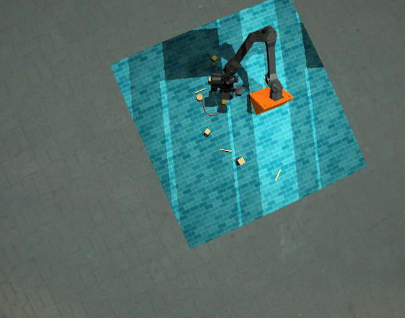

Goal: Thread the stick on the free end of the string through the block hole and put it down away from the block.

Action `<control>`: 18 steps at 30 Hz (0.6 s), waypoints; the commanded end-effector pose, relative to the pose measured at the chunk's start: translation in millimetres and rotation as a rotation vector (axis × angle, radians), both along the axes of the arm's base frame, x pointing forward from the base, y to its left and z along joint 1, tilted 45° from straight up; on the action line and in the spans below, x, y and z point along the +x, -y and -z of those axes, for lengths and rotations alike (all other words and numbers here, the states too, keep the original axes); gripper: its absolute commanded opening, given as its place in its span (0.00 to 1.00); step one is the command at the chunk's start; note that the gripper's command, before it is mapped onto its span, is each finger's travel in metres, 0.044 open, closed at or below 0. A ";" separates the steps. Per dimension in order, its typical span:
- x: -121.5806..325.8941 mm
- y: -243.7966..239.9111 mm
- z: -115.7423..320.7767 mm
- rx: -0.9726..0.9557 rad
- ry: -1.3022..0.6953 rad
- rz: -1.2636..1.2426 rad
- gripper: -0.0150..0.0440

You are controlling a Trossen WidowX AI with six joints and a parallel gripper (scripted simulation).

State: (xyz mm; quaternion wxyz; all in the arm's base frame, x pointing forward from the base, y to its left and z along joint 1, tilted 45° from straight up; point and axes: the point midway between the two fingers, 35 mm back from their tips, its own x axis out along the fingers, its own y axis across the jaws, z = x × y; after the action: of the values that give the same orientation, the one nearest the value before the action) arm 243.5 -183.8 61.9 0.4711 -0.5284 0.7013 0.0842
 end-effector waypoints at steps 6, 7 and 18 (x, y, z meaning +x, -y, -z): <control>-7.1 6.8 -8.5 0.005 0.001 -0.001 0.25; -7.9 7.6 -9.3 0.005 0.001 -0.001 0.25; -16.0 16.2 -18.8 0.007 -0.003 0.004 0.25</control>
State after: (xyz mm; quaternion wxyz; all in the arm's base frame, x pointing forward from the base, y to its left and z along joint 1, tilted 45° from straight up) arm 229.2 -198.0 76.6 0.4699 -0.5253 0.7041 0.0862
